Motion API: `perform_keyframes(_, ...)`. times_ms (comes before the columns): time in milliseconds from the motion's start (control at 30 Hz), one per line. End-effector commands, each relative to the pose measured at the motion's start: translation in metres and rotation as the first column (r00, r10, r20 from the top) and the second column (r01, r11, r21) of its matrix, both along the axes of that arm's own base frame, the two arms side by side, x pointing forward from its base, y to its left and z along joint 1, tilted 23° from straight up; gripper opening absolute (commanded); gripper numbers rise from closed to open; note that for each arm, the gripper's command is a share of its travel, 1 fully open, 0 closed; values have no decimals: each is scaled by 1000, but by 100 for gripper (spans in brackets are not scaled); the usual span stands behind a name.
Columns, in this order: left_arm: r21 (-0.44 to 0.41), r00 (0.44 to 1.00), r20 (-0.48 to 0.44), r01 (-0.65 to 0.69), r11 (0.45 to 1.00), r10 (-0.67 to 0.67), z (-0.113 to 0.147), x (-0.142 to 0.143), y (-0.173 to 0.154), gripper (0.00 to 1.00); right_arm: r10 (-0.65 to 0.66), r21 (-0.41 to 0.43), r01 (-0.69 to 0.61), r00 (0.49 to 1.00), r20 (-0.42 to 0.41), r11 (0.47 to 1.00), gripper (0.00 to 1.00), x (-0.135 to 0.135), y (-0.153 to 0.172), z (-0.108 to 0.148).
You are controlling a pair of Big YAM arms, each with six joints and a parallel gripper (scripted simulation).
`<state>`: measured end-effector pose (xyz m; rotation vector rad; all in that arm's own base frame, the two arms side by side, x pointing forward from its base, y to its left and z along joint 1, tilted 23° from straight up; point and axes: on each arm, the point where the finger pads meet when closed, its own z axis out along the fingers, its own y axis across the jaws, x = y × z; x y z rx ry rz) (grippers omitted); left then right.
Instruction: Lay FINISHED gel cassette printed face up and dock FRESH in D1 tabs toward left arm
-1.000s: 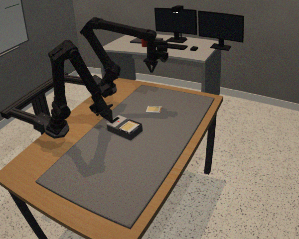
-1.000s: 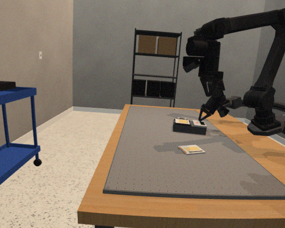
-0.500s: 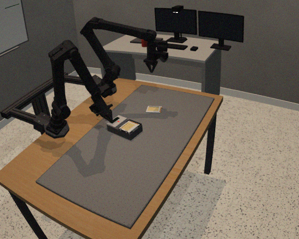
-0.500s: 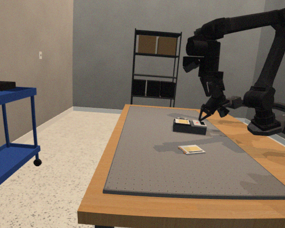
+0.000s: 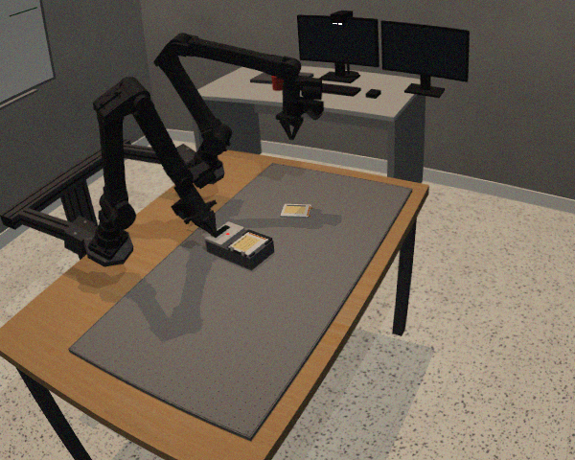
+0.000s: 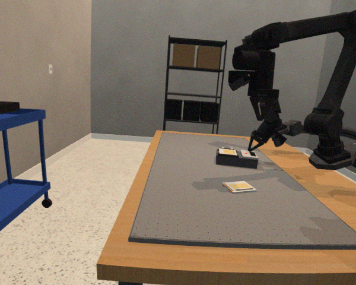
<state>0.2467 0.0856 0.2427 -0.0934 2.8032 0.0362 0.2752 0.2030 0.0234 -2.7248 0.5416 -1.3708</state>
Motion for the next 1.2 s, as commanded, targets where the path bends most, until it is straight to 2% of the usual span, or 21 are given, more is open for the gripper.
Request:
perform_keyframes(0,24,998,57,-2,1000,0,28,15,4,0,-6,-83,-2,995,-101,997,0,-16,-27,-48)
perform_keyframes(667,24,998,57,-2,1000,0,28,15,4,0,-6,-83,-2,995,-101,997,0,-19,-32,-52)
perform_keyframes(833,49,986,33,161,986,-163,11,26,-11,0,-6,-83,-2,995,-101,997,0,-19,-32,-52)
perform_keyframes(933,55,980,31,193,980,-195,8,28,-14,0,-6,-83,-2,995,-101,997,0,-19,-32,-52)
perform_keyframes(1167,96,910,15,411,907,-414,-10,46,-38,0,-6,-83,-2,995,-101,997,0,-19,-32,-52)
